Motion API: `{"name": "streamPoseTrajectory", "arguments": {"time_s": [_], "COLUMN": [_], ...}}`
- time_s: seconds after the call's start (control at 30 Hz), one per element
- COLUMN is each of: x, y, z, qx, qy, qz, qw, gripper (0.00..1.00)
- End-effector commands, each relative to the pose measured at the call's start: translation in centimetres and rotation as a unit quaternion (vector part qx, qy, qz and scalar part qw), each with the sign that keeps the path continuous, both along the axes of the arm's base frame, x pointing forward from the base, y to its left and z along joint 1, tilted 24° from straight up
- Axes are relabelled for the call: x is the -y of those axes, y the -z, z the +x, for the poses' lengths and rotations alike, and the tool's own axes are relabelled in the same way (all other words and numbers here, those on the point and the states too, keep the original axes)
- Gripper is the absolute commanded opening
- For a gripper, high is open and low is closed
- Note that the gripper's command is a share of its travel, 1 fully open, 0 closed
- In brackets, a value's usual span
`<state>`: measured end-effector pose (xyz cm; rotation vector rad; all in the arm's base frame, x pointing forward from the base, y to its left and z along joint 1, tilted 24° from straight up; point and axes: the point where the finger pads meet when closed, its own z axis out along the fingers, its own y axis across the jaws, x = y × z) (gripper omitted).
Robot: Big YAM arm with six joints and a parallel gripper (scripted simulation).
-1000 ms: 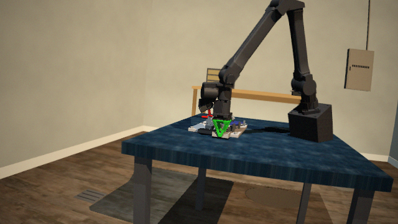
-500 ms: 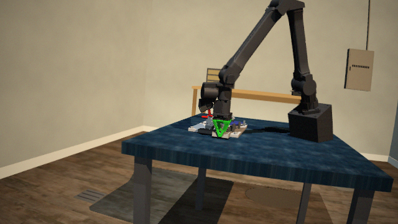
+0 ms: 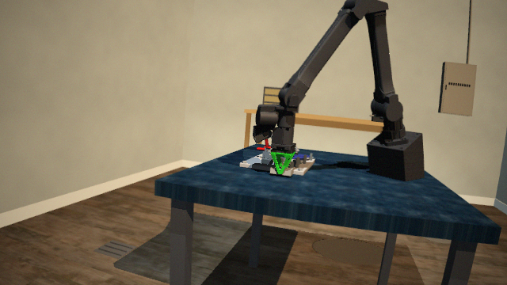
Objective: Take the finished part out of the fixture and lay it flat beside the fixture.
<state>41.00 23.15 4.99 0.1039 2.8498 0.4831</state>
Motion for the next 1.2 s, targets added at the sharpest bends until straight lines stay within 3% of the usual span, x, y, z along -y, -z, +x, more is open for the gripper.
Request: {"name": "streamPoseTrajectory", "arguments": {"time_s": [0.0,0.9,1.17], "x": [-0.4,-0.5,-0.4], "y": [-1.4,-1.2,0.7], "z": [0.1,0.1,-0.1], "qx": [0.017,0.017,0.001], "qy": [0.004,0.003,0.003], "qz": [0.01,0.01,0.002], "qw": [1.0,1.0,1.0], "gripper": [0.0,0.0,0.0]}}
